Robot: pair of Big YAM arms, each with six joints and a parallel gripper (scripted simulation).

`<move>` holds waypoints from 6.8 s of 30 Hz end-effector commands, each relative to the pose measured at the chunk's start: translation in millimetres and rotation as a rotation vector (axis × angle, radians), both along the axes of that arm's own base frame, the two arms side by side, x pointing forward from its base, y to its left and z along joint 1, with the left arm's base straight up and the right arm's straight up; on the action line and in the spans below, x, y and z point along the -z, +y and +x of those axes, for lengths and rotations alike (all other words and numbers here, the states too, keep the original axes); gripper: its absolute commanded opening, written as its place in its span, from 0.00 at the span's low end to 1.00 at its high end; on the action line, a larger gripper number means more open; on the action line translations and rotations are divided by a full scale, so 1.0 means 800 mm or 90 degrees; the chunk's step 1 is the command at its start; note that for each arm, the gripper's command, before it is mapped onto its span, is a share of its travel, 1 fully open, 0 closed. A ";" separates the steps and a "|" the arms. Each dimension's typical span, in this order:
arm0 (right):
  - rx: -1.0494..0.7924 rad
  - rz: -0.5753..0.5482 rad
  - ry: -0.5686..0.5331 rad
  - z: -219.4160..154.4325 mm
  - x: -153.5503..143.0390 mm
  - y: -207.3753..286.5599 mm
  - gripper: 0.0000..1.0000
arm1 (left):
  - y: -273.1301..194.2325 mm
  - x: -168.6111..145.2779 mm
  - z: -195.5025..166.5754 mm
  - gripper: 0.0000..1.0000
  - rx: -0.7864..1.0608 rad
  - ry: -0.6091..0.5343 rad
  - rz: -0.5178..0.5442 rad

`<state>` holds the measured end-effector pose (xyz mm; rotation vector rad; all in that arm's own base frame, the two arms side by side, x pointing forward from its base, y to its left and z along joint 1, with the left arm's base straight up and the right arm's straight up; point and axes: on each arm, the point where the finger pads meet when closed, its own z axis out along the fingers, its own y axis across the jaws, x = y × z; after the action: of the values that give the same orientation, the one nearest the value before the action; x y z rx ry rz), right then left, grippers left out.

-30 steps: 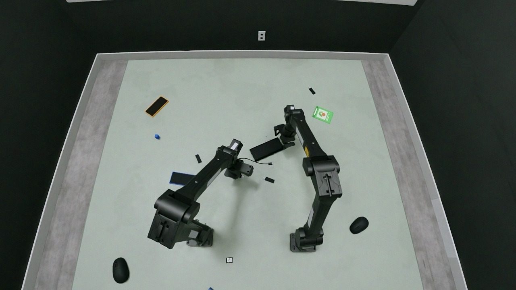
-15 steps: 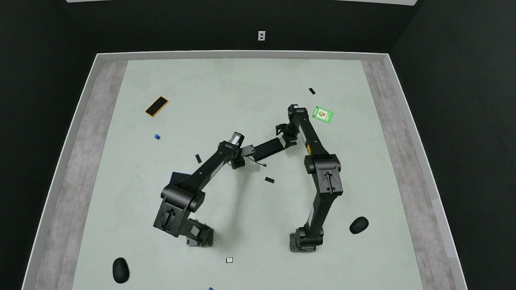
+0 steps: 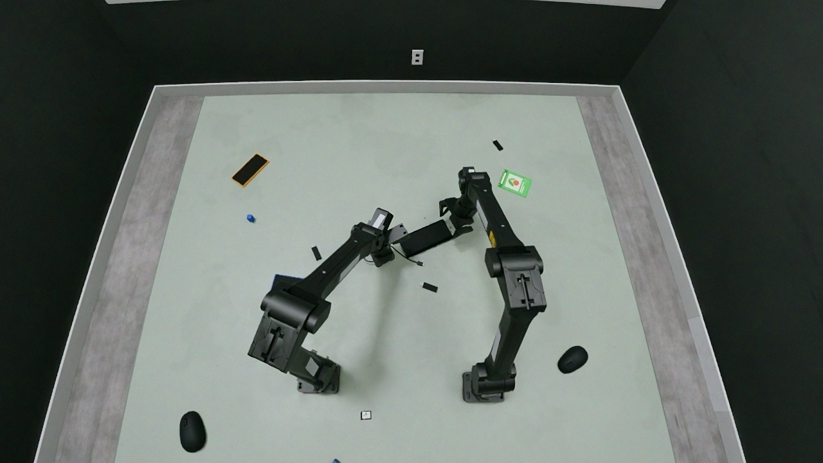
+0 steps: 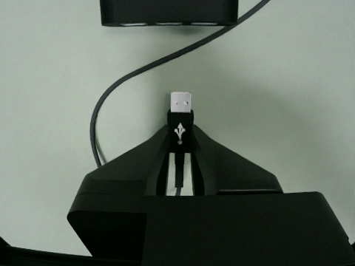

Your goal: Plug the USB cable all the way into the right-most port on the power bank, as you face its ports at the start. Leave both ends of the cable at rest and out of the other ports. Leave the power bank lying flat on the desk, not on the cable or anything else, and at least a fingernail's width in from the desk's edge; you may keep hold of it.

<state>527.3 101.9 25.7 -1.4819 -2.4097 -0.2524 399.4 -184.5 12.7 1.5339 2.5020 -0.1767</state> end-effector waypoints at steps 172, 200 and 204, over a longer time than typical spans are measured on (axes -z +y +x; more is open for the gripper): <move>-0.006 0.002 -0.008 0.005 0.051 0.018 0.79 | -0.083 -0.001 0.040 0.07 -0.008 -0.022 -0.020; -0.006 0.002 -0.008 0.005 0.051 0.018 0.79 | -0.095 -0.002 0.047 0.07 0.002 -0.024 -0.012; -0.006 0.002 -0.008 0.005 0.051 0.018 0.79 | -0.096 -0.002 0.047 0.07 0.004 -0.024 -0.011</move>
<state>527.2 110.1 -11.2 -1.4789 -2.4208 -0.2576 407.5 -231.3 0.7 1.5291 2.5290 -0.1640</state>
